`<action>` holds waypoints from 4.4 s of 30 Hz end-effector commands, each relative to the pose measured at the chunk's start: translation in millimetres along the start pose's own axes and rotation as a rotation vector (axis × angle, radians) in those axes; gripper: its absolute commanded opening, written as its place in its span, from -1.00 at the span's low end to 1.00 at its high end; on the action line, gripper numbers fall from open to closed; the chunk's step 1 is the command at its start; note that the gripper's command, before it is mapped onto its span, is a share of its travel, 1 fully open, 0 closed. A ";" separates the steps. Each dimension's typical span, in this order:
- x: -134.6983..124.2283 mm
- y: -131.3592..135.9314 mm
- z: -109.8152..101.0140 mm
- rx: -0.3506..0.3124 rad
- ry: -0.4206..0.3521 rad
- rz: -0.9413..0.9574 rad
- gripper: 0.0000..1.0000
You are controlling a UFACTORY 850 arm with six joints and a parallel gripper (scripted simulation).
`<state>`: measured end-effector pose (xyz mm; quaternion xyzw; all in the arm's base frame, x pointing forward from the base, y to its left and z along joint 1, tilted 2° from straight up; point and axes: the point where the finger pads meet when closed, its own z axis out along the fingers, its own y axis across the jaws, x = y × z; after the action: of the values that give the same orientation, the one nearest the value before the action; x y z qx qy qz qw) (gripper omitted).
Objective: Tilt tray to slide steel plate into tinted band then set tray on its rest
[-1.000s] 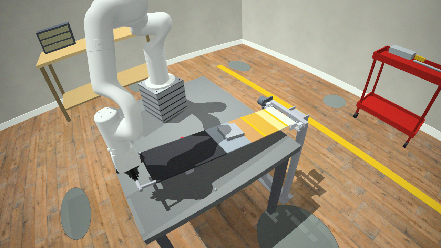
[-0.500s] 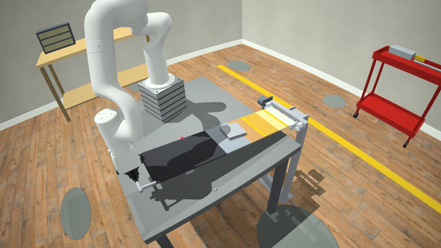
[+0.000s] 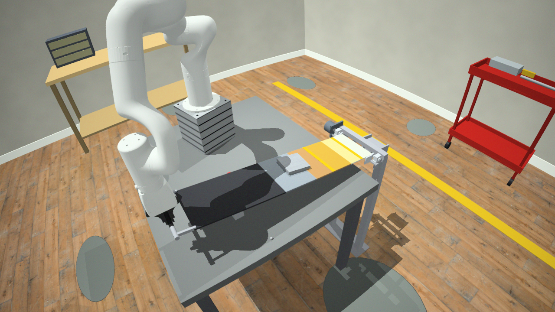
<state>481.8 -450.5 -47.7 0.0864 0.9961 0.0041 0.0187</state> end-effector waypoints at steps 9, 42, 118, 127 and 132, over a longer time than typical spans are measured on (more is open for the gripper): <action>-1.0 0.2 -6.7 0.001 -0.002 0.000 -1.00; -1.0 0.9 -11.6 0.001 -0.002 0.000 -1.00; -0.9 5.8 -40.6 0.001 -0.002 0.000 -1.00; -0.8 18.0 -95.8 0.001 -0.002 0.000 -1.00; -0.9 5.9 -41.1 0.001 -0.002 0.000 -1.00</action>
<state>481.0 -438.5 21.3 0.0865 0.9960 0.0025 0.0204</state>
